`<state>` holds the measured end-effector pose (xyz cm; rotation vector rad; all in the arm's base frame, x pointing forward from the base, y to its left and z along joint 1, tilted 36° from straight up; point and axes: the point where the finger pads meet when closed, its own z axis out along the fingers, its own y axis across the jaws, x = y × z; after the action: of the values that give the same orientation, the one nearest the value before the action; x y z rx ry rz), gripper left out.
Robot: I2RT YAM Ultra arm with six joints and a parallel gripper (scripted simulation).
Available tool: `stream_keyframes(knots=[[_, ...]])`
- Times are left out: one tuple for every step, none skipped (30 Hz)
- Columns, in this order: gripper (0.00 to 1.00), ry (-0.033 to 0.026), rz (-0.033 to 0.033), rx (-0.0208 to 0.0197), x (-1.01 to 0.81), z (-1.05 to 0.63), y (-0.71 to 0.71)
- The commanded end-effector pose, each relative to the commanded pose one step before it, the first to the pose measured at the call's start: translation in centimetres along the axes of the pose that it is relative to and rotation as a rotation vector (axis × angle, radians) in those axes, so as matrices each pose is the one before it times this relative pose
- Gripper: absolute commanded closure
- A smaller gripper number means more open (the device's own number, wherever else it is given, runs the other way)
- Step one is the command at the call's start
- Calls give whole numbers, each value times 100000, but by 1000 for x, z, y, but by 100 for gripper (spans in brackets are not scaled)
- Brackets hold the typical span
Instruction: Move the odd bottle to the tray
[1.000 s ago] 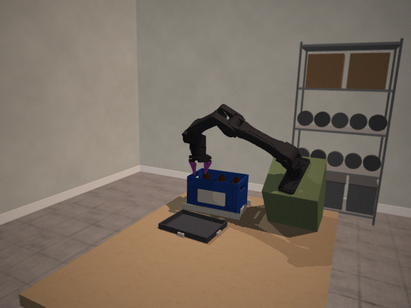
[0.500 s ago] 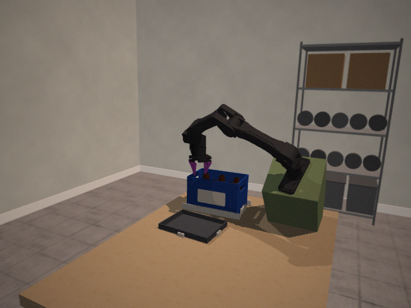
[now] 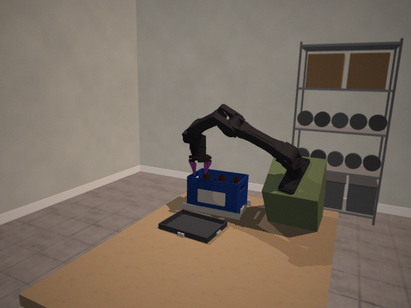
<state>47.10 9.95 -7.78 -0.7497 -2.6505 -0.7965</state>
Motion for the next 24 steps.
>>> stream_keyframes(knots=[[39, -3882, -389, -2215, -864, -1760, 758], [39, 124, 96, 69, 12, 40, -32], [39, 290, 224, 162, 29, 93, -75], [39, 479, 370, 267, 48, 154, -124], [39, 550, 413, 307, 37, 211, -155], [39, 474, 334, 266, -8, 259, -160], [39, 1, -60, 3, 1, 2, 45], [39, -521, -487, -289, 13, -283, 267], [39, -440, -408, -244, 11, -239, 232], [39, -83, -125, -45, 3, -44, 76], [39, 219, 115, 123, -4, 120, -60], [39, 235, 253, 119, -33, 125, -125], [39, 115, 200, 49, -37, 58, -93], [39, 0, 0, 0, 0, 0, 0], [39, 0, 0, 0, 0, 0, 0], [39, -271, 316, -211, -166, -96, -139], [39, 13, 14, 17, 0, 6, -6], [39, 0, 0, 0, 0, 0, 0], [39, 0, 0, 0, 0, 0, 0], [39, 0, 0, 0, 0, 0, 0], [39, 0, 0, 0, 0, 0, 0], [39, 0, 0, 0, 0, 0, 0], [39, 0, 0, 0, 0, 0, 0], [39, 0, 0, 0, 0, 0, 0]])
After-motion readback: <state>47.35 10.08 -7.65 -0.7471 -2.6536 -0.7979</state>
